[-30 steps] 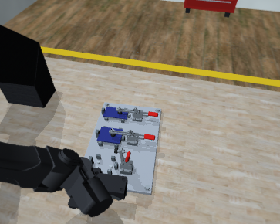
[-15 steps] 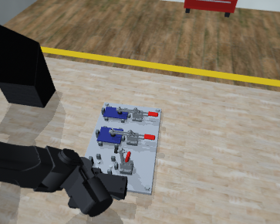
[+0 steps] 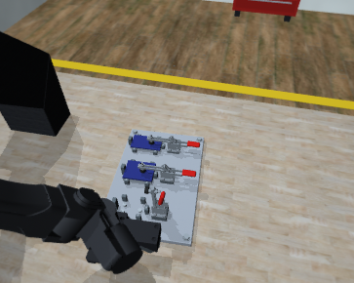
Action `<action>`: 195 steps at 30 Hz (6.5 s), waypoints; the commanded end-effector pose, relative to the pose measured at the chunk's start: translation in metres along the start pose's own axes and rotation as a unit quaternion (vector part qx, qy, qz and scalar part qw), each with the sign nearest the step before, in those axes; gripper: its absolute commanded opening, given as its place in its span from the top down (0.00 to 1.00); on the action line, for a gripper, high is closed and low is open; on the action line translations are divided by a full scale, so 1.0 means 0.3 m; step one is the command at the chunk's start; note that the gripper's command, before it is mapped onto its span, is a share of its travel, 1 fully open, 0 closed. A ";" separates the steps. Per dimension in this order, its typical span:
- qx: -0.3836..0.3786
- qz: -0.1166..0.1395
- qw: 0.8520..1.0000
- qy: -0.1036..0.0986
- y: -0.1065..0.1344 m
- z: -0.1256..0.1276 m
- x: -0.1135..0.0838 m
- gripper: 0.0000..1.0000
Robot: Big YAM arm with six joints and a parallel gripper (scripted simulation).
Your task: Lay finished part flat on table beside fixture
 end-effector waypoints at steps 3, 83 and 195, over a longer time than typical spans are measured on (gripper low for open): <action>0.005 -0.011 1.000 0.004 -0.034 -0.015 -0.023 1.00; 0.005 -0.016 1.000 0.005 -0.047 -0.016 -0.045 1.00; 0.002 -0.002 1.000 -0.001 -0.006 0.019 -0.333 0.36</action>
Point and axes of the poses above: the point where the finger pads meet when closed, its own x axis out along the fingers, its own z axis across the jaws, y = z × x, the point moved 9 cm from there along -x, back along the fingers, and after that the axes turned 5 degrees about x, right-handed, at the moved point
